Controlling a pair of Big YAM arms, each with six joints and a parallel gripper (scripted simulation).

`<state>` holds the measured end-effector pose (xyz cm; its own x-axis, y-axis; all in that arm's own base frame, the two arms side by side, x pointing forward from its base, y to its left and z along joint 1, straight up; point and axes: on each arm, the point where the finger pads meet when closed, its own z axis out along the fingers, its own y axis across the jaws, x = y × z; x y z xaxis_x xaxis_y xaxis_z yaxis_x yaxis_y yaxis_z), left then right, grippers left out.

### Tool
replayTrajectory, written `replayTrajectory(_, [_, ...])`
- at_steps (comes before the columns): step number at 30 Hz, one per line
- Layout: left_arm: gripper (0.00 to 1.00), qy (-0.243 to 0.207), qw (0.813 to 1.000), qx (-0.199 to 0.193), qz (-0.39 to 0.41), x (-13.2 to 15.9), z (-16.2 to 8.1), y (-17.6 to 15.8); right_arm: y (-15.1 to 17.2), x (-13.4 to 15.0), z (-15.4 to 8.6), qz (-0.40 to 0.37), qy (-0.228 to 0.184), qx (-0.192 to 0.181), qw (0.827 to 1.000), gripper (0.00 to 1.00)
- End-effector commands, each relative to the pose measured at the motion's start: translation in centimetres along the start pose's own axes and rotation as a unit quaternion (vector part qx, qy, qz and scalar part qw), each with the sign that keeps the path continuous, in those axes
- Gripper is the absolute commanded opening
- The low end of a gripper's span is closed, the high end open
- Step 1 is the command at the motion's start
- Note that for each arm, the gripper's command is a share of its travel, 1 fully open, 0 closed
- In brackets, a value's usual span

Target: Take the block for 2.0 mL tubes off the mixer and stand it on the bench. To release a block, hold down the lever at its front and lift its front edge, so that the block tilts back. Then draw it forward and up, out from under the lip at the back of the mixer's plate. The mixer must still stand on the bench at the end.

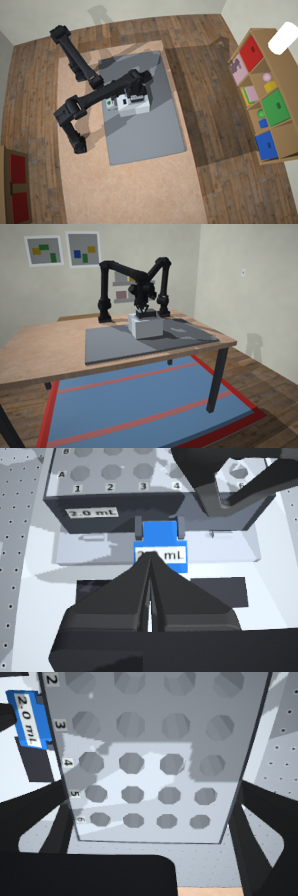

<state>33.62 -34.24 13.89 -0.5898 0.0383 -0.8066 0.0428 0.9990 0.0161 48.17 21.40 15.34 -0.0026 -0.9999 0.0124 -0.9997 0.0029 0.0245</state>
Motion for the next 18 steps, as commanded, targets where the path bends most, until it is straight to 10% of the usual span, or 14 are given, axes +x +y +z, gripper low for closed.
replayTrajectory(1, [0.00,0.018,0.999,-0.007,0.027,2.88,0.90,0.25,-0.71,-1.21,-0.12,-0.005,-0.007,-0.005,1.000,0.00])
replayTrajectory(18, [0.00,0.019,0.999,-0.007,0.028,2.81,0.84,0.20,-0.68,-1.25,-0.18,-0.005,-0.007,-0.004,1.000,0.00])
